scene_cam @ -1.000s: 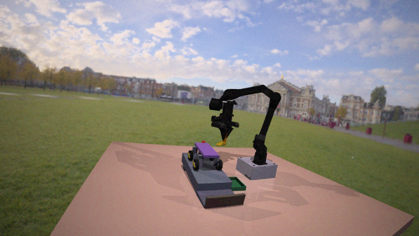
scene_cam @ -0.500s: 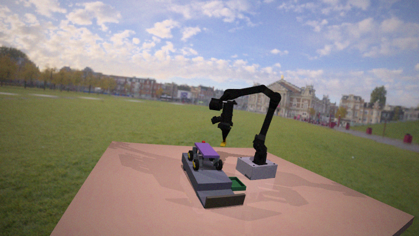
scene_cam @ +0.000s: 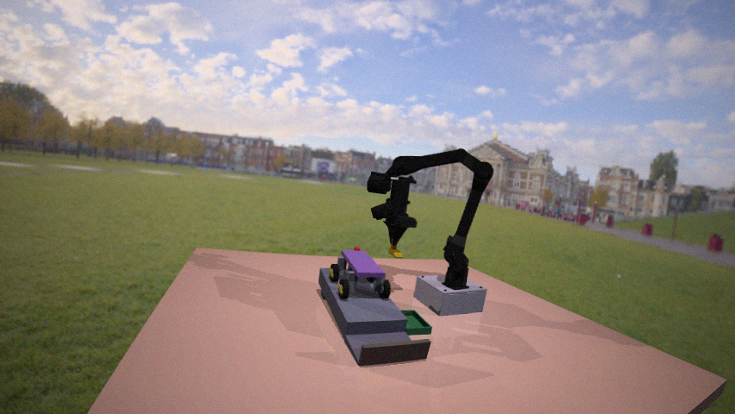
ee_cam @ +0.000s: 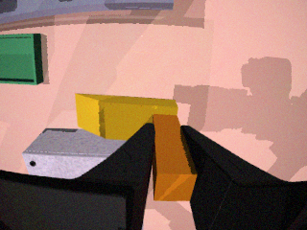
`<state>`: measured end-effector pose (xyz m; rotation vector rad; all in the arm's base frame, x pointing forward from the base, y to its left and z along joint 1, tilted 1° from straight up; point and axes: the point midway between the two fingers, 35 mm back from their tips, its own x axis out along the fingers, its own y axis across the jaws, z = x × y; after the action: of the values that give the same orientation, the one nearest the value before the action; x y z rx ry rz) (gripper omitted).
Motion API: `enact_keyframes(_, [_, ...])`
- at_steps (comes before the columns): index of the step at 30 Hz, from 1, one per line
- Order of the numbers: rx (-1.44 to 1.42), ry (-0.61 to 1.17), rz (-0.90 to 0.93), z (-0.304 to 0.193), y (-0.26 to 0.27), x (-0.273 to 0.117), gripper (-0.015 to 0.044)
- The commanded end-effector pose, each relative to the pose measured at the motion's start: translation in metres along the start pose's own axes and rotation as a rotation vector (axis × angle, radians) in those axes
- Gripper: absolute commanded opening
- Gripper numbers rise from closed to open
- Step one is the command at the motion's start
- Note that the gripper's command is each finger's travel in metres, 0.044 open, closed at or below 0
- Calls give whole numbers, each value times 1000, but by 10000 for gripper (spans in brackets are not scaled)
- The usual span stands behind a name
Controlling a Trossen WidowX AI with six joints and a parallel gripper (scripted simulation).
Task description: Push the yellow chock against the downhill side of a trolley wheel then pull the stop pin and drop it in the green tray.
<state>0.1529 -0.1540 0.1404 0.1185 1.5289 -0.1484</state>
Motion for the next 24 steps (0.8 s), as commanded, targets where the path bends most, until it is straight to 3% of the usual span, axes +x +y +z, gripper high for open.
enact_keyframes(1, [-107,-5,1,1,0,0,0])
enact_keyframes(24, [-842,-5,3,1,0,0,0])
